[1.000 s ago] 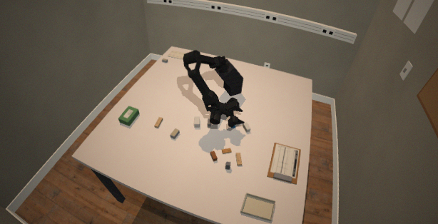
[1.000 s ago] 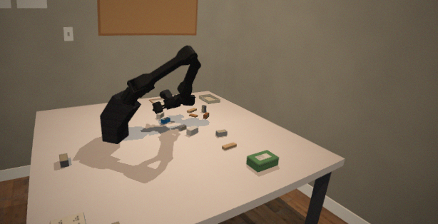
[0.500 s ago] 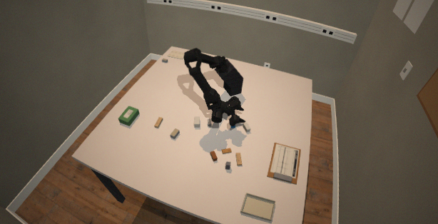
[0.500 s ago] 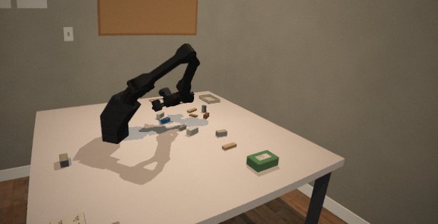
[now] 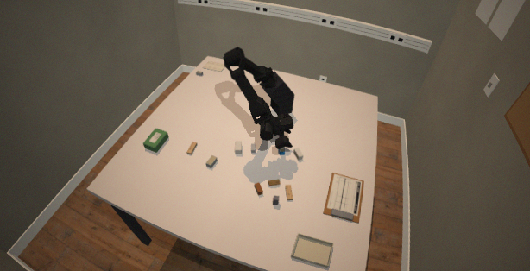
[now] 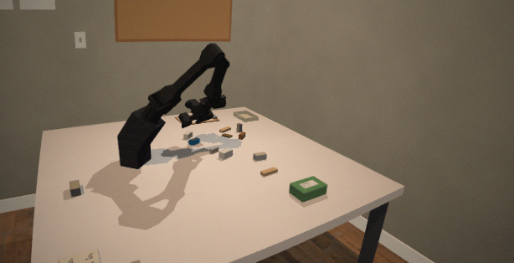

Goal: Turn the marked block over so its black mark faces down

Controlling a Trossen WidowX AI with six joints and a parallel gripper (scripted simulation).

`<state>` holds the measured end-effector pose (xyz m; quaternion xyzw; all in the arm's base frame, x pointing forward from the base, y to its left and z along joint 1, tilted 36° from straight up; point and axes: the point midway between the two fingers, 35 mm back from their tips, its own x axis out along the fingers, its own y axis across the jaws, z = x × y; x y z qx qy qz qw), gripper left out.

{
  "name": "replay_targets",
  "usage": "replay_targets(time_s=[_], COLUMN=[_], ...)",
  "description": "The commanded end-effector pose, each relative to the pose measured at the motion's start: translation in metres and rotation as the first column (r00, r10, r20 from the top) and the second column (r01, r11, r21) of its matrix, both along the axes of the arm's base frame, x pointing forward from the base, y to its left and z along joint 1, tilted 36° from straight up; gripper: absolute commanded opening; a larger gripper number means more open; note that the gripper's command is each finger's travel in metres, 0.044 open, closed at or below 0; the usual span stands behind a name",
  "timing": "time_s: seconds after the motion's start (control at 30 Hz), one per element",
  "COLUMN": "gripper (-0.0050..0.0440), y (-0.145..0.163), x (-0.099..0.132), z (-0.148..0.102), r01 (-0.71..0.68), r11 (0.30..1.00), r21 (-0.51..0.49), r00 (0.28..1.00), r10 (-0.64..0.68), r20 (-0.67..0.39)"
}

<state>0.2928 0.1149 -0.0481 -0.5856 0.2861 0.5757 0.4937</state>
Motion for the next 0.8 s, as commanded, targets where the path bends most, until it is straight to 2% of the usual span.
replay_targets(time_s=[0.0,0.17,0.37,0.43,0.6,0.77], gripper=[0.044,0.044,0.044,0.044,0.044,0.044], y=[-0.001,-0.002,-0.007,-0.007,-0.009,-0.01], x=[-0.001,0.002,-0.002,-0.002,-0.004,-0.004], z=[0.014,0.031,0.039,0.039,0.046,0.049], r01=[0.036,0.108,0.183,0.183,0.23,0.248], r11=[0.993,0.952,0.864,0.864,0.802,0.777], r21=[-0.115,-0.288,-0.47,-0.47,-0.551,-0.579], r00=[0.998,0.985,0.969,0.969,0.955,0.949], r10=[-0.029,-0.063,-0.078,-0.078,-0.078,-0.075], r20=[0.063,0.161,0.235,0.235,0.285,0.306])
